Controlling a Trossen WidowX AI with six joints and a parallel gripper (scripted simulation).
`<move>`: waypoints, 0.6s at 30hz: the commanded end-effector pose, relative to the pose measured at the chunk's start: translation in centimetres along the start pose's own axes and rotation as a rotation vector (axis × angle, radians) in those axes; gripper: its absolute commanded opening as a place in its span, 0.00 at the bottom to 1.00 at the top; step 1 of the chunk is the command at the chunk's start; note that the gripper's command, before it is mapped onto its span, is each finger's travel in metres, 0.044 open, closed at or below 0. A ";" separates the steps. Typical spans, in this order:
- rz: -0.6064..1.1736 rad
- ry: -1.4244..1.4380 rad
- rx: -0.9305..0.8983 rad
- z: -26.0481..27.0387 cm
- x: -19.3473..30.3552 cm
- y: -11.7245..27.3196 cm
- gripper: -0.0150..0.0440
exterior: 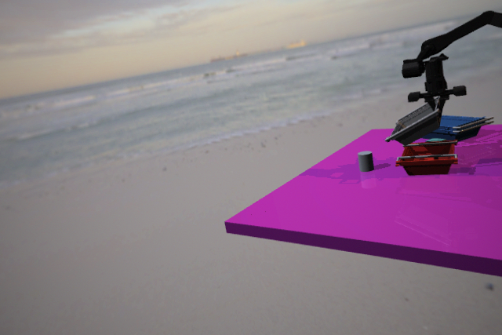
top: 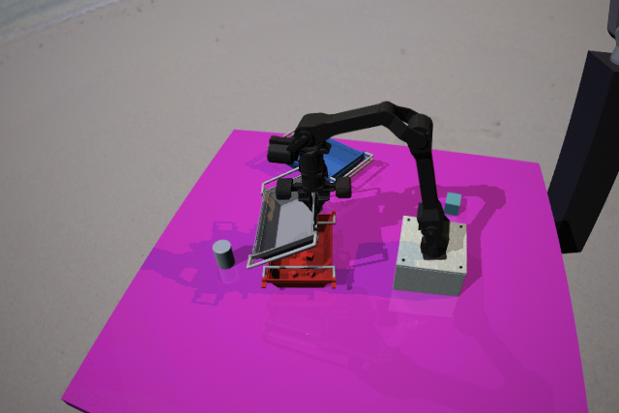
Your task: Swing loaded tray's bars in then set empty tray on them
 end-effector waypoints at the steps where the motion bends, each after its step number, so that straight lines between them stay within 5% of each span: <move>1: -0.002 0.003 -0.010 0.1 0.0 0.2 0.25; 18: -0.002 0.003 -0.010 0.0 -0.1 0.2 0.25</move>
Point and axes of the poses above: the point midway between the two fingers, 35 mm back from their tips, its own y axis back along the fingers, its own z axis across the jaws, x = y × z, the point moved 7 cm from there along y, back along the fingers, and after that the axes turned 9 degrees about y, right-handed, at the moved point
